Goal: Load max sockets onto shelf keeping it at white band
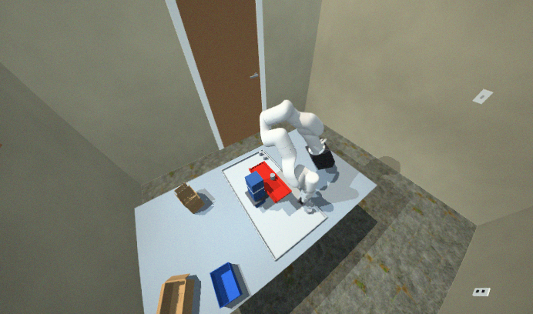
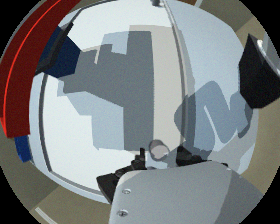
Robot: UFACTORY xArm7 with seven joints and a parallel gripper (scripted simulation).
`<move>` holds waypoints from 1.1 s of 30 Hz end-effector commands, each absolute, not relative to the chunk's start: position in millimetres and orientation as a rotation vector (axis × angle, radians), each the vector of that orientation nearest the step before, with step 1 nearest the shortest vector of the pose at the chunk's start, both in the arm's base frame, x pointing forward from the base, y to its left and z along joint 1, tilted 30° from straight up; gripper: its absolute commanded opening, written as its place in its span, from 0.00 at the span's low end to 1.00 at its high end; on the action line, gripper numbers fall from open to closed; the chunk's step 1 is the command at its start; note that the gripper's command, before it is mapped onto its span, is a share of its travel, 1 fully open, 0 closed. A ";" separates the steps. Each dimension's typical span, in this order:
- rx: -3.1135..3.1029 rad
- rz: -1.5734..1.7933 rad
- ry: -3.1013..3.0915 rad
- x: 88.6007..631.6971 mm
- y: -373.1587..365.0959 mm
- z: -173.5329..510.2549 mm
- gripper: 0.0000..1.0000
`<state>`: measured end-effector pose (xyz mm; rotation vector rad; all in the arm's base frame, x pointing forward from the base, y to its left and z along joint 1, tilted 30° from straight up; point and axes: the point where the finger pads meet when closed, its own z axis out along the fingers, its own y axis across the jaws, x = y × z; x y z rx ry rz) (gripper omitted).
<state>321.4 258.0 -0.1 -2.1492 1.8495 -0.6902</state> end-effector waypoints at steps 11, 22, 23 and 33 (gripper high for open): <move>-2.147 -0.689 1.845 327.1 258.6 -9.1 0.61; -2.147 -0.689 1.845 334.9 257.0 -22.7 0.61; -2.147 -0.689 1.845 335.0 257.0 -22.7 0.61; -2.147 -0.689 1.845 336.9 256.9 -25.9 0.61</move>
